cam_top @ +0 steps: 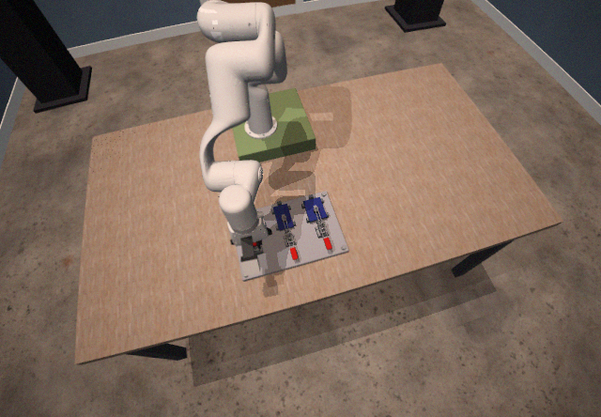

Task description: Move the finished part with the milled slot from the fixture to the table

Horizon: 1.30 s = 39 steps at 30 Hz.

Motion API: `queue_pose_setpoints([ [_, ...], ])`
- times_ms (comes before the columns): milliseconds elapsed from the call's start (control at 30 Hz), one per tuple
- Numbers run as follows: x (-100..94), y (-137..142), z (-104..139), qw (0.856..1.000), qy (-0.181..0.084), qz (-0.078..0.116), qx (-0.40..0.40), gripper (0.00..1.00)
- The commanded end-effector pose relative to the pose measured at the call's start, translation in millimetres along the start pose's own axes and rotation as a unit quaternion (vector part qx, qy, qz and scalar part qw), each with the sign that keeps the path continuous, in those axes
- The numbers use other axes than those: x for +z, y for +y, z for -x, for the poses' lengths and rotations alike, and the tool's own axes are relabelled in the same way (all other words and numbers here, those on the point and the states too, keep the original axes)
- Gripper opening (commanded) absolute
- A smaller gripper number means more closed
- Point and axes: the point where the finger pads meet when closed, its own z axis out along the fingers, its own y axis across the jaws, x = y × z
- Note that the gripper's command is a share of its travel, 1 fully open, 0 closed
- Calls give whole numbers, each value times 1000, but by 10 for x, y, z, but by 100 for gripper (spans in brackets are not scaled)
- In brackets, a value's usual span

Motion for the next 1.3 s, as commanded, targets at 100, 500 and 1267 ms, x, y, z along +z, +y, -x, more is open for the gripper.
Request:
queue_pose_setpoints([
  [100, -5, 4, -2, 1000, 0, 0, 0, 0],
  [500, -3, 3, 0, 1000, 0, 0, 0, 0],
  [1267, -1, 3, 42, 1000, 0, 0, 0, 0],
])
